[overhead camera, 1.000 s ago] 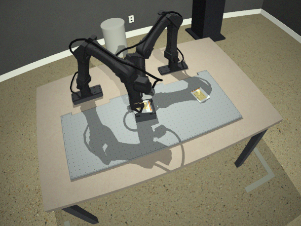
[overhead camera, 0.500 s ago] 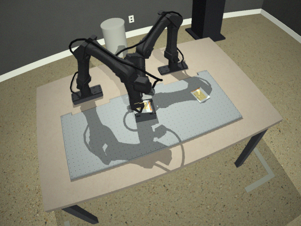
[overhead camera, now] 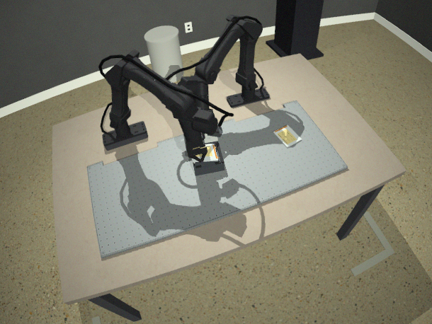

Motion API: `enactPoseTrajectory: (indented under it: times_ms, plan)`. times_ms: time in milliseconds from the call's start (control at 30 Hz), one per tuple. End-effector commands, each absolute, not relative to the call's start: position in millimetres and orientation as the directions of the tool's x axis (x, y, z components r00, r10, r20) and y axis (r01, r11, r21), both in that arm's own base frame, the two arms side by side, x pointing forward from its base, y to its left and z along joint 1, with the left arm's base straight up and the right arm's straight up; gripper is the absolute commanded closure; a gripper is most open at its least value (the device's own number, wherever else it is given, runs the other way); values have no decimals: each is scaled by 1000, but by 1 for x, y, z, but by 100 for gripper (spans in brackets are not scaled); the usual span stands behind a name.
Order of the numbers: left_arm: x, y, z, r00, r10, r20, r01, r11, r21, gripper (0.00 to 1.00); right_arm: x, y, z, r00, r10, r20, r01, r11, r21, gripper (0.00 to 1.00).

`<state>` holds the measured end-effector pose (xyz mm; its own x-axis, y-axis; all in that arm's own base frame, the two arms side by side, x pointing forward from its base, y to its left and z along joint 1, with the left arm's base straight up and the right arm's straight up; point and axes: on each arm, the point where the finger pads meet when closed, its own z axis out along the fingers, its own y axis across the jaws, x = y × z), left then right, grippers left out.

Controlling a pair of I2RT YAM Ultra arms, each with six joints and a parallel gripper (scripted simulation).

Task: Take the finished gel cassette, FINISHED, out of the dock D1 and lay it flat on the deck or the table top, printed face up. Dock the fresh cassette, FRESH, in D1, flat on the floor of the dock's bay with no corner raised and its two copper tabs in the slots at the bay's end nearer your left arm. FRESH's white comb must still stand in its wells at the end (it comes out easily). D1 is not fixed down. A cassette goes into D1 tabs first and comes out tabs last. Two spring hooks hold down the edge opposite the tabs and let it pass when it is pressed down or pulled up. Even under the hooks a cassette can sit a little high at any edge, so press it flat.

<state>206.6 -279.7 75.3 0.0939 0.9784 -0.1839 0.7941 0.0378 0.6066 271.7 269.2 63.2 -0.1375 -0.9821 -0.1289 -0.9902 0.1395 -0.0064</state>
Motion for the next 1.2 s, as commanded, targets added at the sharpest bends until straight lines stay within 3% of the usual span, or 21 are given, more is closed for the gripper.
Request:
enactPoseTrajectory:
  times_ms: [0,1167]
  plan:
    - [171,-248,24,121,991,-52,892,-86,443,100,277,276,82,-128,-972,-196,-990,138,-36,100]
    - [171,-248,24,121,991,-52,892,-86,443,100,274,274,80,-125,-974,-188,-991,133,-29,100]
